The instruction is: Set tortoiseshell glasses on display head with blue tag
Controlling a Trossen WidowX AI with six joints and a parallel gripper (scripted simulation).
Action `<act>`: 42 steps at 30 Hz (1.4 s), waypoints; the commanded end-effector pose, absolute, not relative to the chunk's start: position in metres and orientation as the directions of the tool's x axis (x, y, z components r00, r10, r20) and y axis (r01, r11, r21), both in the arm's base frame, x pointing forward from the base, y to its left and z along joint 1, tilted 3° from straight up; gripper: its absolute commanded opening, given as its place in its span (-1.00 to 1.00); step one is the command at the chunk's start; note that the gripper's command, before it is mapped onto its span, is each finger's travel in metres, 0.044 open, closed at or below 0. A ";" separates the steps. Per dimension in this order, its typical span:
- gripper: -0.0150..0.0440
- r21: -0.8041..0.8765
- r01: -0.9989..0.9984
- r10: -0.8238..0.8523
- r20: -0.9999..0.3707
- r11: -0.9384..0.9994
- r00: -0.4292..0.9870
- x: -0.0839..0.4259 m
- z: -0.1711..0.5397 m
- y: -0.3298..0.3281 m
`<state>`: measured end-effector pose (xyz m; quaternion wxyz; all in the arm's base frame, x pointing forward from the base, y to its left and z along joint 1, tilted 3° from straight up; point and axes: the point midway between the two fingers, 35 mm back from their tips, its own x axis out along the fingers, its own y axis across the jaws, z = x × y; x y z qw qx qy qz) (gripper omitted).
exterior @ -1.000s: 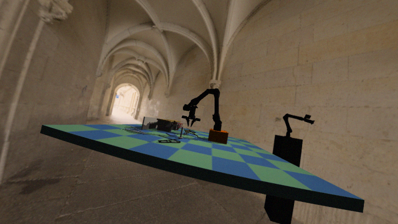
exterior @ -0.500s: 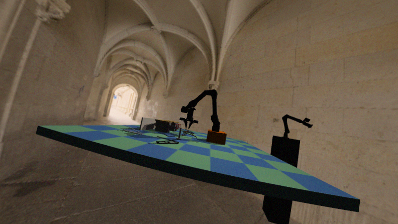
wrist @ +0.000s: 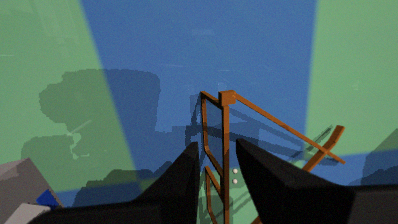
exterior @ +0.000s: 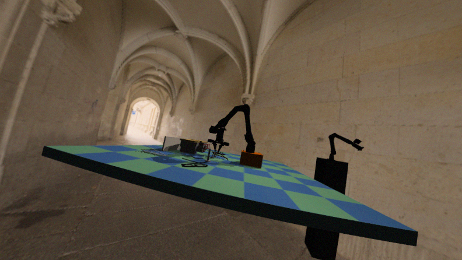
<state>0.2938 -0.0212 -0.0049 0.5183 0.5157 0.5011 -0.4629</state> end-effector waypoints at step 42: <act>-0.45 0.066 0.997 0.038 -0.997 0.039 0.064 0.291 -0.029 -0.019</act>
